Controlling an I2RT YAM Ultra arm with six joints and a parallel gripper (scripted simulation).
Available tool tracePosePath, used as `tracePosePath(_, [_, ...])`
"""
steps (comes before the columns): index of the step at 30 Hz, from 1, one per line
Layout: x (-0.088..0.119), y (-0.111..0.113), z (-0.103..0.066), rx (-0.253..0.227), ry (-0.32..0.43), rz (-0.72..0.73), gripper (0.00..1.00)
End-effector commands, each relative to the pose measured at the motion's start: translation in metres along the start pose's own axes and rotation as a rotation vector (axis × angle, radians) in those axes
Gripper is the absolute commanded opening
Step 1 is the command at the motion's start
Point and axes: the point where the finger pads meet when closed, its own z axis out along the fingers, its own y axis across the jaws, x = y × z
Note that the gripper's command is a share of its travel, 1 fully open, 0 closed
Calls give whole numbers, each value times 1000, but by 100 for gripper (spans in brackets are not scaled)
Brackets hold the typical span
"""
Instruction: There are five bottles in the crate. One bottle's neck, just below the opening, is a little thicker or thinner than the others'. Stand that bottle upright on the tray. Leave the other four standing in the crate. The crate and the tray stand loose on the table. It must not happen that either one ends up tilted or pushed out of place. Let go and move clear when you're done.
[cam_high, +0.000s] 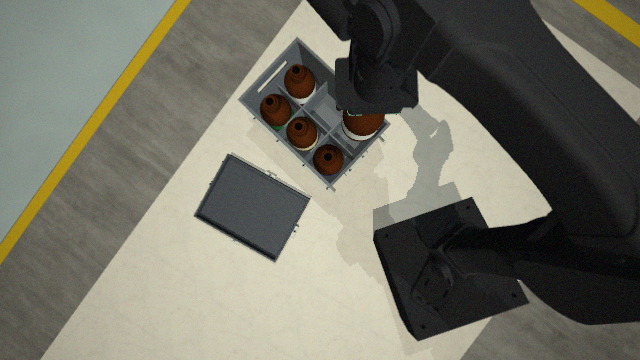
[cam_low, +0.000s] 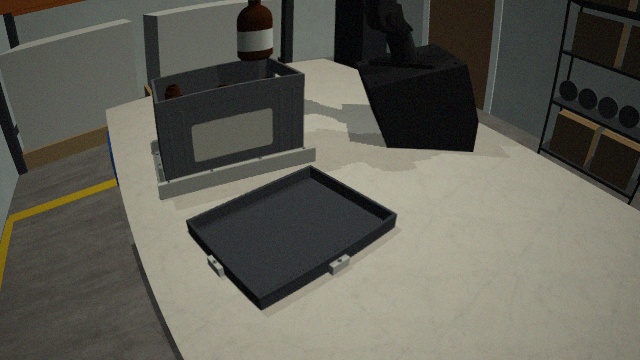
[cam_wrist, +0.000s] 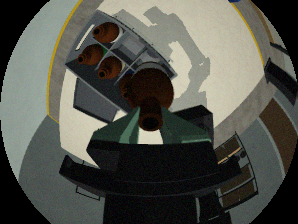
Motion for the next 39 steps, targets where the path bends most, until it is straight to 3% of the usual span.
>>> tracePosePath(1, [-5,2,-22,-35,-60,1,0])
tracePosePath(39, [-7,4,-22,-43,-70,2,0])
